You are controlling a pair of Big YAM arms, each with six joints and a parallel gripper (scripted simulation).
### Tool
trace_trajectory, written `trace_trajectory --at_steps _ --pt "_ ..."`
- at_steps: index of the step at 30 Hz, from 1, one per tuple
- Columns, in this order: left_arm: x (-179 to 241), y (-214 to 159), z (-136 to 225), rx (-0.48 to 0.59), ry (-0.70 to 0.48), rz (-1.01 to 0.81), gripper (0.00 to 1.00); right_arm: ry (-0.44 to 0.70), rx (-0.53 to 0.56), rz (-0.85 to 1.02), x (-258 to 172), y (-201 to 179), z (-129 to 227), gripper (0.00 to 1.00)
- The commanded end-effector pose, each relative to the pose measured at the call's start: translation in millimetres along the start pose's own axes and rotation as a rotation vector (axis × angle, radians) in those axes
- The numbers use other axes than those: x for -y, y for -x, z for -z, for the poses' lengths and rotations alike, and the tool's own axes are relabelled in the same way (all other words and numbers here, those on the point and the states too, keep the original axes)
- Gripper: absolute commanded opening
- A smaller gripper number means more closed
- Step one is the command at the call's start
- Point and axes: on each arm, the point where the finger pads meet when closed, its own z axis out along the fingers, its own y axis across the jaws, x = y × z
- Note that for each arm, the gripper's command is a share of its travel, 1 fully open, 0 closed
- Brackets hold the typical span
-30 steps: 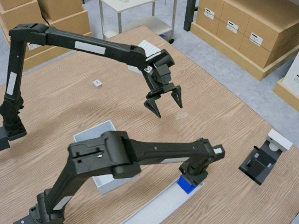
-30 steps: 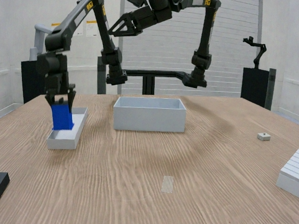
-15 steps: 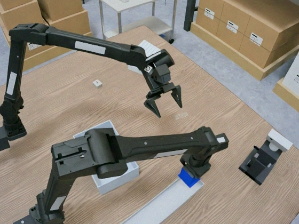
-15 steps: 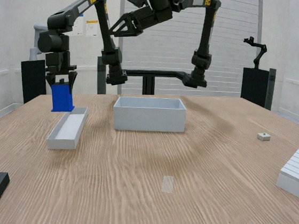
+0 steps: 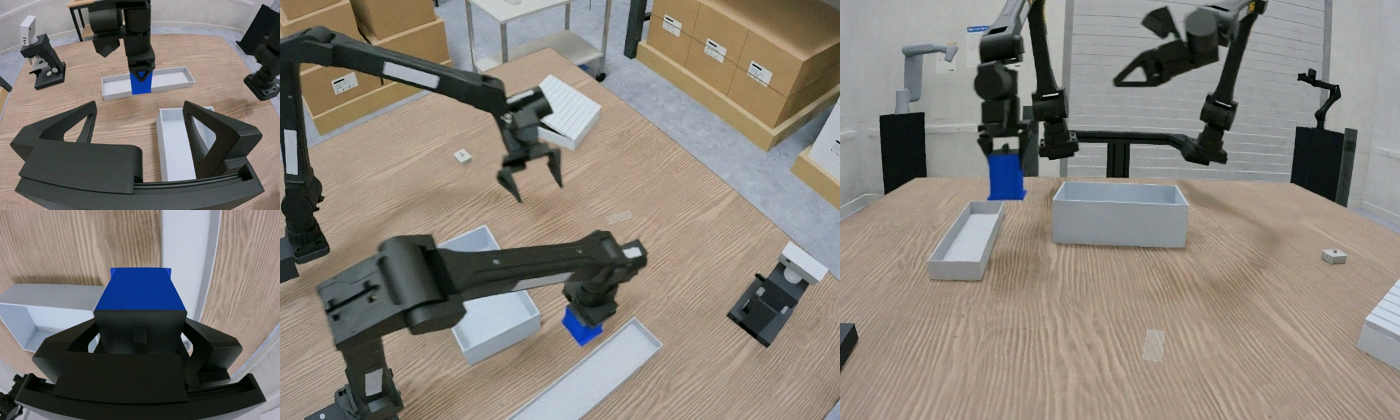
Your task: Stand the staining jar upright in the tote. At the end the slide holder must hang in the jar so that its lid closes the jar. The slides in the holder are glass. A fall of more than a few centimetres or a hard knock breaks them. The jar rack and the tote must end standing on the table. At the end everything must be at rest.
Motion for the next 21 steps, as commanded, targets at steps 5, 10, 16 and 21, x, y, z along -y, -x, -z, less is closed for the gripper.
trace_trajectory --at_steps 5,10,16,21 --pt "95 -36 81 0.063 0.008 -0.077 1.00 -0.017 0.137 -0.112 -46 -49 26 0.57" --pt "150 -59 100 0.101 0.008 -0.071 1.00 0.007 0.122 -0.147 -89 -72 16 0.57" --pt "180 -71 105 0.125 0.012 -0.058 1.00 0.035 0.125 -0.150 -136 -70 20 0.57" --pt "196 -80 104 0.129 0.023 -0.025 1.00 0.023 0.067 -0.136 -176 -109 -2 0.57"
